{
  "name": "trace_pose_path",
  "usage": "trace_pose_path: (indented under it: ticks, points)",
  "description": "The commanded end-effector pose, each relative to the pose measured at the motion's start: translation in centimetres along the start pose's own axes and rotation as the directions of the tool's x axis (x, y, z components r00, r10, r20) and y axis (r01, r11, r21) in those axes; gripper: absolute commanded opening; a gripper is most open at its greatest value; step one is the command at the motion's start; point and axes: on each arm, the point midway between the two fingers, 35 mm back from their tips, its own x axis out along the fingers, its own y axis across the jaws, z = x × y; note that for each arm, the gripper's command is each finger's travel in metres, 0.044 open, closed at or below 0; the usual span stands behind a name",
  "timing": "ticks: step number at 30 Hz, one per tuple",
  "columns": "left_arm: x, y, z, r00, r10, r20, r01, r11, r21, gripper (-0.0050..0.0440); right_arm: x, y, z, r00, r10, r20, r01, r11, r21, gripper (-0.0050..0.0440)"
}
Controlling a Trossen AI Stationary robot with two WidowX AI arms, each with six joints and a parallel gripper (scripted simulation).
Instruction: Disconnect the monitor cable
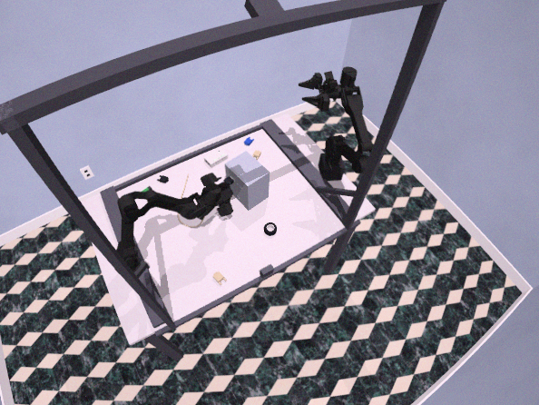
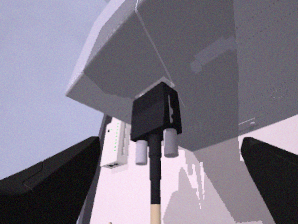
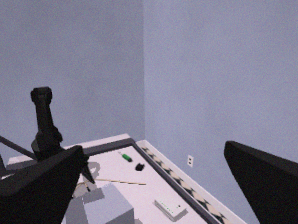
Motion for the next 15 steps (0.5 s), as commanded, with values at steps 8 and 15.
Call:
trace_pose_path:
  ticks: [8, 15]
  points:
    - [-0.2, 0.8, 0.9, 0.999, 0.026, 0.025, -0.026, 1.0, -0.003, 0.044, 0.0, 0.1, 0.3, 1.0, 0.003, 0.001, -0.003, 1.0, -0.004, 0.044]
    - [0.4, -0.2, 0.7, 0.98, 0.191, 0.062, -0.2, 0.939, 0.278, 0.044, 0.0, 0.1, 0.3, 1.0, 0.003, 0.001, -0.003, 1.0, -0.004, 0.044]
